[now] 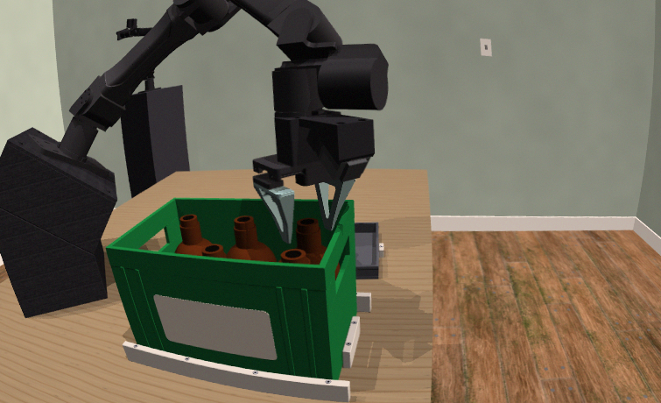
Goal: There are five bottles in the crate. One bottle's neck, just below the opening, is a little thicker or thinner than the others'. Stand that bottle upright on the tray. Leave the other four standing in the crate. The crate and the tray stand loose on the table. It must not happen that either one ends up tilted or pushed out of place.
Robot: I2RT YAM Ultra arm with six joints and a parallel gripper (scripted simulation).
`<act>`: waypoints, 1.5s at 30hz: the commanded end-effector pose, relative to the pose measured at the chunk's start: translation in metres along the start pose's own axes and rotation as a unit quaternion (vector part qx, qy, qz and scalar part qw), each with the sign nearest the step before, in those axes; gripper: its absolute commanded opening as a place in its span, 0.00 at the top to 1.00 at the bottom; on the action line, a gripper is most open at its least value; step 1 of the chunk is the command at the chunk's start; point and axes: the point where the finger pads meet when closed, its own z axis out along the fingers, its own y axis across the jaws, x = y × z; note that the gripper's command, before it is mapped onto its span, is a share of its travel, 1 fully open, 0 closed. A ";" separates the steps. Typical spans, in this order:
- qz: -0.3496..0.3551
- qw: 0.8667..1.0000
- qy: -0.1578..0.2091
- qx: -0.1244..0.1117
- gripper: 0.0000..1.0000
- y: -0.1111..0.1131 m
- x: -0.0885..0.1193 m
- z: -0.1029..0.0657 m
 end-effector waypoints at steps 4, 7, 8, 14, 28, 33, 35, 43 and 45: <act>0.005 1.000 -0.009 0.002 0.39 -0.004 -0.005 -0.002; 0.005 1.000 -0.009 0.002 0.39 -0.004 -0.005 -0.002; 0.005 1.000 -0.009 0.002 0.39 -0.004 -0.005 -0.002; 0.005 1.000 -0.009 0.002 0.39 -0.004 -0.005 -0.002; 0.007 1.000 -0.008 0.003 1.00 -0.005 -0.005 -0.003; 0.007 1.000 -0.008 0.003 1.00 -0.005 -0.005 -0.003; 0.007 1.000 -0.008 0.003 1.00 -0.005 -0.005 -0.003; 0.007 1.000 -0.008 0.003 1.00 -0.005 -0.005 -0.003; 0.007 1.000 -0.008 0.003 1.00 -0.005 -0.005 -0.003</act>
